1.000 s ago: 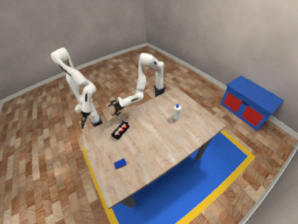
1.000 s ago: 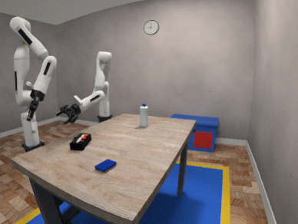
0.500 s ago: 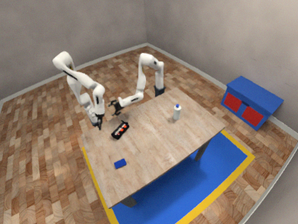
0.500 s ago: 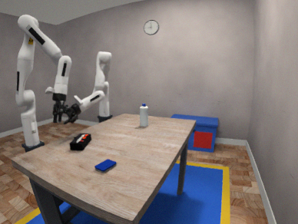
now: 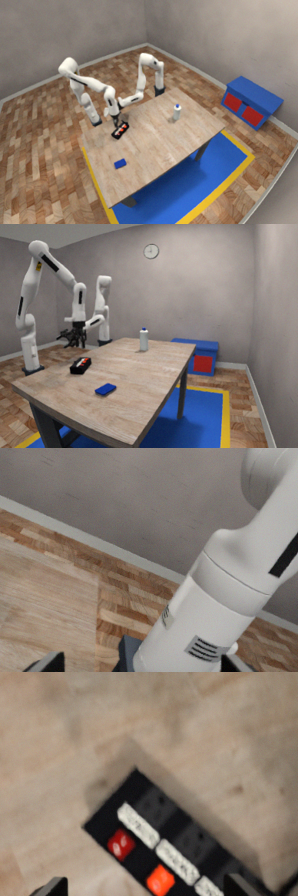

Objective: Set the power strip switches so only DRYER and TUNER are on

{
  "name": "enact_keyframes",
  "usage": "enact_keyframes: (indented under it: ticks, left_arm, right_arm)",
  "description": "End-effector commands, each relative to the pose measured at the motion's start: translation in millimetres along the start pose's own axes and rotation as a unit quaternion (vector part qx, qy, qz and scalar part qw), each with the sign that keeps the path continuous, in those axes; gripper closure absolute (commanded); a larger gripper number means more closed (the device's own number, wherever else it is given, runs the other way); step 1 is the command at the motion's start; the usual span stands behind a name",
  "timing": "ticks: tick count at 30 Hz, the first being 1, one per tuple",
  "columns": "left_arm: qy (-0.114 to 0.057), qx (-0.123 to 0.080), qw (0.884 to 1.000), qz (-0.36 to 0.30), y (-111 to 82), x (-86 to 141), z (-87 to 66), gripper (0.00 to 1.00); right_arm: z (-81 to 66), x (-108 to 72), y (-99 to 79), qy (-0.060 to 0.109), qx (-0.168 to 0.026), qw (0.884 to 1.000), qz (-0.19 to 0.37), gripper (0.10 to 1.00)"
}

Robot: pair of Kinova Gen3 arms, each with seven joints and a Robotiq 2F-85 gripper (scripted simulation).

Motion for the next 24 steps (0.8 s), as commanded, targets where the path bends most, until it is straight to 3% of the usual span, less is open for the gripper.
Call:
enact_keyframes:
  ticks: [1, 5, 24]
  left_arm:
    - [0.0, 0.001, 1.0, 0.001, -1.4, 0, -0.2, 0.001]
    - [0.0, 0.001, 1.0, 0.001, -1.4, 0, -0.2, 0.001]
    - [0.0, 0.001, 1.0, 0.001, -1.4, 0, -0.2, 0.001]
  right_arm:
    - [11.5, 19.7, 33.9, 0.031, -0.015, 0.999, 0.002, 0.099]
    - [14.3, 30.7, 53.7, 0.047, -0.026, 0.999, 0.001, 0.099]
    - [13.0, 30.7, 53.7, 0.046, -0.028, 0.999, 0.001, 0.099]
Point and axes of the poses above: on each arm, the point where the finger pads meet when closed, its own z axis out along the fingers, its own x axis across the jaws, y = z × x, the point moved 2 cm from there along -z, back along the fingers, and after that the axes turned 15 degrees about z, right-handed, at the moved point
